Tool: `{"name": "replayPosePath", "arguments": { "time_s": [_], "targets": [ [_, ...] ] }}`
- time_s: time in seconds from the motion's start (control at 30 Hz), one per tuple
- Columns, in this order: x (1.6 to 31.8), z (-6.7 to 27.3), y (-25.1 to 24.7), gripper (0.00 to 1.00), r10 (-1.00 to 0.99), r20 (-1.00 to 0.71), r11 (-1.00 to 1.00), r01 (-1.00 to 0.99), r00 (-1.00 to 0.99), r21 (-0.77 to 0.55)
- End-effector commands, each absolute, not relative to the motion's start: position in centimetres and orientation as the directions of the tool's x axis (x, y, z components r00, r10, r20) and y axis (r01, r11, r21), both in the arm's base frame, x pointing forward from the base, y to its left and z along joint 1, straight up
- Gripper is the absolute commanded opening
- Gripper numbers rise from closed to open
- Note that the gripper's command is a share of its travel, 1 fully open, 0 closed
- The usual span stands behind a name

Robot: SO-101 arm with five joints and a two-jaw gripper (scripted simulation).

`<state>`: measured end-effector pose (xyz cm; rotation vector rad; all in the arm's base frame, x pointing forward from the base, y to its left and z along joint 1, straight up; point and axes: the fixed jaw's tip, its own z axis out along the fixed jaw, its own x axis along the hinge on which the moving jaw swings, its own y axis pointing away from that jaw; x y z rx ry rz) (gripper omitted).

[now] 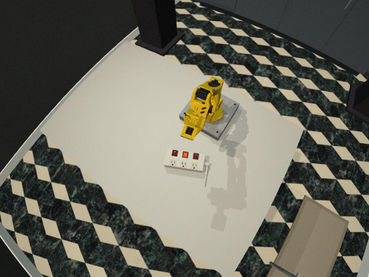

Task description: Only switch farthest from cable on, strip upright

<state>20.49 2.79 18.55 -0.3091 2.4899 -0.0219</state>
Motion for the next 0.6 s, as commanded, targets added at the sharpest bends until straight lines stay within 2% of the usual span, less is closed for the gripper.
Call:
{"name": "replayPosePath", "arguments": {
  "time_s": [0.0,0.57],
  "targets": [
    [19.59,19.14,3.42,0.0,-0.268,-0.588,0.96,-0.262,-0.763,-0.097],
    [19.49,18.73,3.64,0.0,-0.285,-0.574,0.955,-0.281,-0.768,-0.099]
  ]
}}
